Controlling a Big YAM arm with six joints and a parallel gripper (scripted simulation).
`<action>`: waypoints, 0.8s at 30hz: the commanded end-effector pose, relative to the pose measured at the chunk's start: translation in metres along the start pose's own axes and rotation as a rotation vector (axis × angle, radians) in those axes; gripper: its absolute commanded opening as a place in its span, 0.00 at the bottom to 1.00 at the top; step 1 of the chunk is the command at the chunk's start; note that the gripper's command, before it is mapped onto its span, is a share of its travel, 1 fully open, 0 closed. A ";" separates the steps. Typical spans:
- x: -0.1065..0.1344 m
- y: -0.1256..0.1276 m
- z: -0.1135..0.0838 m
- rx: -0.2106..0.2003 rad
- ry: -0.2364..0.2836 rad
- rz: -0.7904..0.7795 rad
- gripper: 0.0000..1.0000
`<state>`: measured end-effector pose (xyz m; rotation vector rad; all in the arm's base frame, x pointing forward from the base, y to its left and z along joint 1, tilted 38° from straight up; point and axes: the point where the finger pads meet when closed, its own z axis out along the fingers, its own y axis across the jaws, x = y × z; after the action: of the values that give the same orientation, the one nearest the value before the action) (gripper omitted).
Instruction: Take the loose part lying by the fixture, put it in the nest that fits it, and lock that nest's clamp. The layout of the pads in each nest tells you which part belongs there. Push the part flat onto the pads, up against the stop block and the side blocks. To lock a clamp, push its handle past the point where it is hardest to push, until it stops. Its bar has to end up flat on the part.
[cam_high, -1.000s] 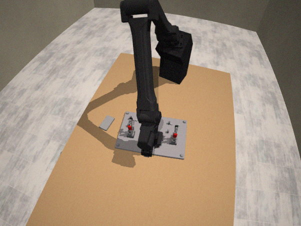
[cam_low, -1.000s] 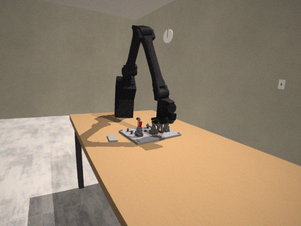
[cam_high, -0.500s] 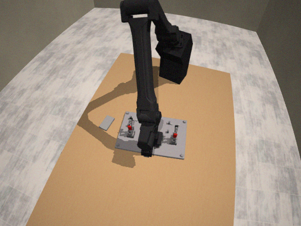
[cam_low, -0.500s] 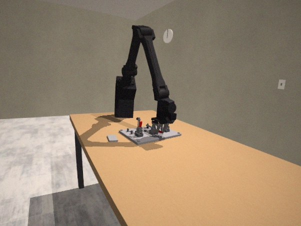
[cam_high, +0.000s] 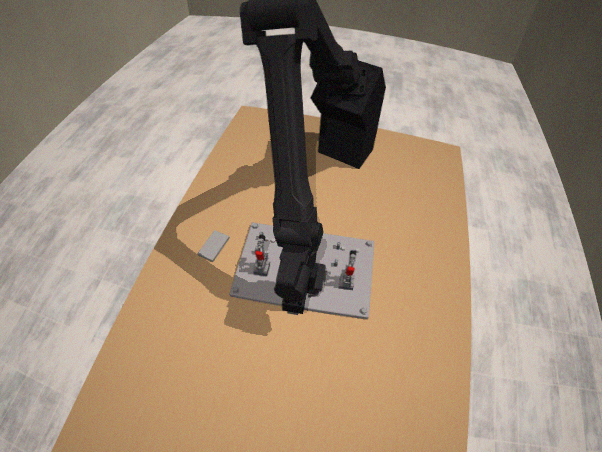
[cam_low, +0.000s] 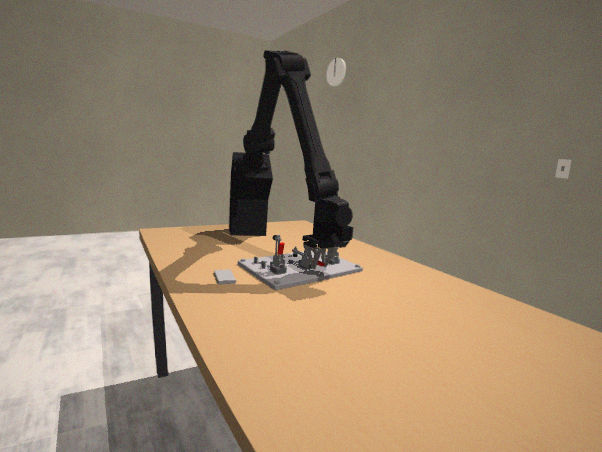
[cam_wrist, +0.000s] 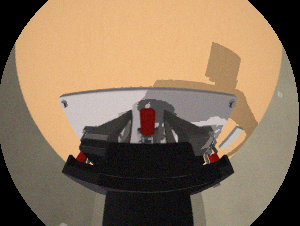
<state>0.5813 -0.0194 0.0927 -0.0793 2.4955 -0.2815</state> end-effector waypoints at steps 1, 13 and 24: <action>-0.006 -0.002 0.007 0.002 -0.012 -0.002 0.45; -0.006 -0.002 0.007 0.002 -0.012 -0.002 0.45; 0.003 -0.001 0.009 0.000 0.001 -0.005 0.45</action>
<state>0.5813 -0.0194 0.0927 -0.0793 2.4955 -0.2815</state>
